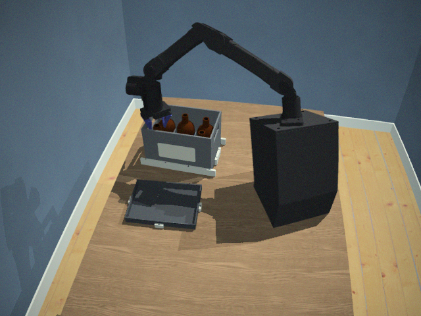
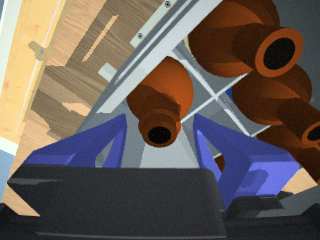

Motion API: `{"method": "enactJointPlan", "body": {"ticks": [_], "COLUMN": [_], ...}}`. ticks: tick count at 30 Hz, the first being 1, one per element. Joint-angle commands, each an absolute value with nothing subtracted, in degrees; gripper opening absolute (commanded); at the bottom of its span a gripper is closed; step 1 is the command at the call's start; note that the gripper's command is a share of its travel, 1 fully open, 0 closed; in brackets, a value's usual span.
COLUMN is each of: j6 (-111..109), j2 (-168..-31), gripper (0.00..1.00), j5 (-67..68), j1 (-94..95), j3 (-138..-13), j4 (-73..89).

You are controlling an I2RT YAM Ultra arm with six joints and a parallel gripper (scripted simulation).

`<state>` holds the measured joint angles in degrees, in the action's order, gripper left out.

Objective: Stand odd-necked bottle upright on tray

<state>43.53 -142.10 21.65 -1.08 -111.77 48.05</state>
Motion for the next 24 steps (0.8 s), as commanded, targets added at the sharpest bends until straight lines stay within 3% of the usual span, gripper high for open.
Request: {"method": "enactJointPlan", "body": {"ticks": [1, 24], "j6": [43.24, 43.45], "j2": [-140.8, -140.2], "gripper": [0.61, 0.61], "j5": [22.06, 22.09], "j1": [-0.77, -0.49], "j3": [-112.96, -113.04], "j4": [47.79, 48.64]}}
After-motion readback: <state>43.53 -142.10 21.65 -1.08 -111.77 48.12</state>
